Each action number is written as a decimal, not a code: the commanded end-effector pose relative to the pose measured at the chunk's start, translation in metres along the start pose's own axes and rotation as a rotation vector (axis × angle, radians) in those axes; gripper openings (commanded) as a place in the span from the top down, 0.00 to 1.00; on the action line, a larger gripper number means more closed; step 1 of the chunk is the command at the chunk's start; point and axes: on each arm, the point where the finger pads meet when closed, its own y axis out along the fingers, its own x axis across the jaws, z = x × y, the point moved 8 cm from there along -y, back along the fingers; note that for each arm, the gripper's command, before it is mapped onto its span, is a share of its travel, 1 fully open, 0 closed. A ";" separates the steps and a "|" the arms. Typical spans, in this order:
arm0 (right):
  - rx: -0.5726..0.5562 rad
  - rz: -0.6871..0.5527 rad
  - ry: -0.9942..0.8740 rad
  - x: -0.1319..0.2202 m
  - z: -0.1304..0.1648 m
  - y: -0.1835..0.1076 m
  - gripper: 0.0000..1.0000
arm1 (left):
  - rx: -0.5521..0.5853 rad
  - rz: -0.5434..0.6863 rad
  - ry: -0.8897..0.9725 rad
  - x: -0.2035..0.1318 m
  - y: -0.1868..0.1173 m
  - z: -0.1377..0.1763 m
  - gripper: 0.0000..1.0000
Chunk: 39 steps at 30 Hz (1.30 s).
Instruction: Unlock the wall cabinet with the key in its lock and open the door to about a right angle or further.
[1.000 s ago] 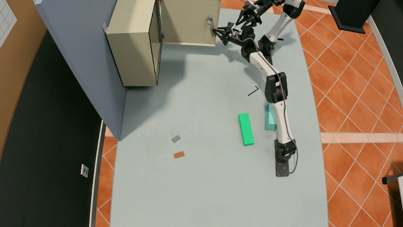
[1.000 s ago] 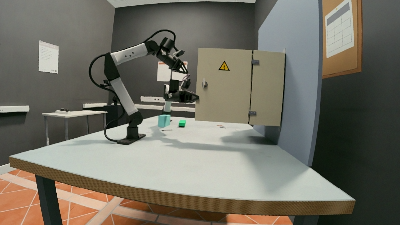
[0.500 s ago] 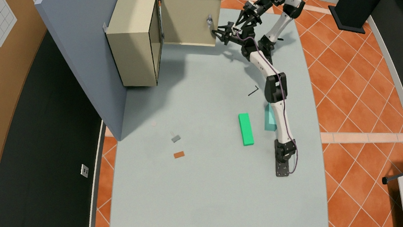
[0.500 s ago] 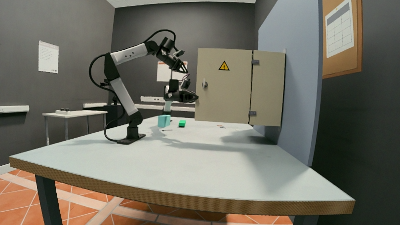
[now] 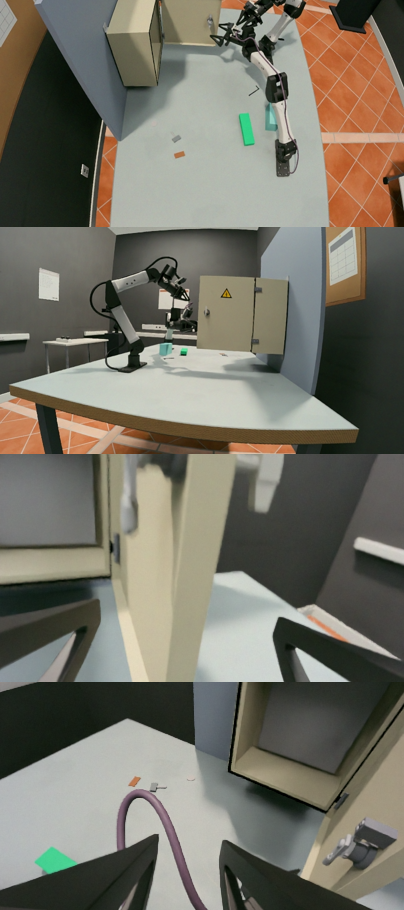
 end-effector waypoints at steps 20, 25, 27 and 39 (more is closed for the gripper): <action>-0.025 -0.004 -0.001 0.001 -0.003 -0.004 0.62 | 0.225 0.122 0.208 0.125 -0.046 -0.028 0.00; -0.025 -0.004 -0.001 0.001 -0.003 -0.004 0.62 | 0.198 0.139 0.172 0.152 -0.064 -0.062 0.00; -0.025 -0.004 -0.001 0.001 -0.003 -0.004 0.62 | 0.178 0.149 0.152 0.166 -0.077 -0.081 0.00; -0.025 -0.004 -0.001 0.001 -0.003 -0.004 0.62 | 0.044 0.221 0.058 0.240 -0.172 -0.162 0.00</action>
